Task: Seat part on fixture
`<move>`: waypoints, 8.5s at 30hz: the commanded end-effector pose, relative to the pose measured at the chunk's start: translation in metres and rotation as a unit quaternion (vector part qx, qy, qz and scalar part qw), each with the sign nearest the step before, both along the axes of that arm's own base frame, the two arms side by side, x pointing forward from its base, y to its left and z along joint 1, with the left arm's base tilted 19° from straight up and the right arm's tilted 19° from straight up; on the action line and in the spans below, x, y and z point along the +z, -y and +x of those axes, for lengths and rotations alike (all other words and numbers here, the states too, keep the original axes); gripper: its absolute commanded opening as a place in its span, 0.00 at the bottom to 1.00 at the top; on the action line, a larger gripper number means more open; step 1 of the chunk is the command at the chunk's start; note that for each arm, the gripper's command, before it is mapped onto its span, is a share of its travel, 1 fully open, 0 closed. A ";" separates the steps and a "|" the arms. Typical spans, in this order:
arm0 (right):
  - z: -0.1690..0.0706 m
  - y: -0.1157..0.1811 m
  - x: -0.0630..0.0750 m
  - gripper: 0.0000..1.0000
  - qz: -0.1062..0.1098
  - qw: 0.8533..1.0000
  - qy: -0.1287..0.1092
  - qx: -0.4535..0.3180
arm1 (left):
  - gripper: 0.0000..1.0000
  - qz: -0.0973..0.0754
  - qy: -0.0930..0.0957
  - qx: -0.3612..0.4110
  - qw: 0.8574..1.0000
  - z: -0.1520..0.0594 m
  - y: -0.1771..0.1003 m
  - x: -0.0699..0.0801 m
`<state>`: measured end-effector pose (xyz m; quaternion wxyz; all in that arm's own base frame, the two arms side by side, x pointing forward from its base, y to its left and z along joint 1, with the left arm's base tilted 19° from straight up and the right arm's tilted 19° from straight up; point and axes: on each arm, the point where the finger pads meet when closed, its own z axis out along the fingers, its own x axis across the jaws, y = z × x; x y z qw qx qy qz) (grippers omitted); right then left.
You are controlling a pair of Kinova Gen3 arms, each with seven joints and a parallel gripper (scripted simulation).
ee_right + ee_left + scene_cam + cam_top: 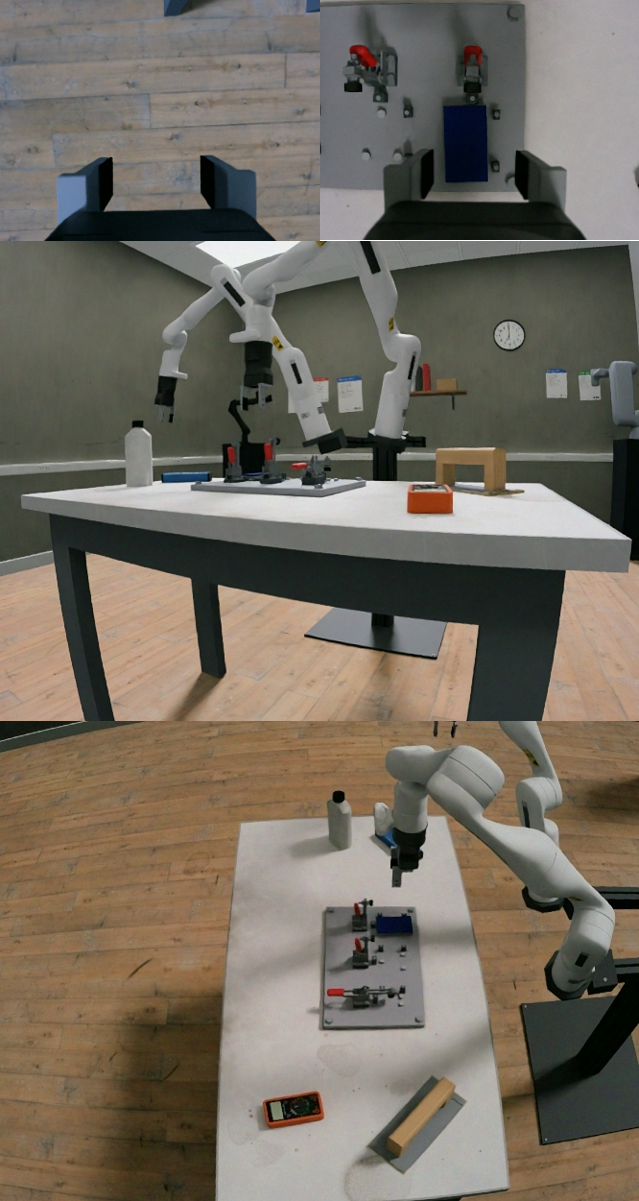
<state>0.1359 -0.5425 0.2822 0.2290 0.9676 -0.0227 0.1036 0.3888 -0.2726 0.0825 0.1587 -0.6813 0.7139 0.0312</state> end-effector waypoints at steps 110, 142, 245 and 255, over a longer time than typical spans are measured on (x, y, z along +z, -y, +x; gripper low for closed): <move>-0.141 -0.101 0.018 1.00 0.092 0.992 -0.091 -0.007 | 0.00 -0.007 0.002 -0.005 1.000 0.002 0.007 0.002; -0.141 -0.101 0.018 1.00 0.092 0.992 -0.091 -0.007 | 0.00 -0.007 0.002 -0.003 1.000 0.002 0.006 0.002; -0.141 -0.101 0.018 1.00 0.092 0.992 -0.091 -0.007 | 0.87 -0.006 0.000 -0.002 1.000 0.001 0.005 0.001; -0.141 -0.101 0.018 1.00 0.092 0.992 -0.091 -0.007 | 0.87 -0.006 0.000 -0.002 1.000 0.000 0.005 0.001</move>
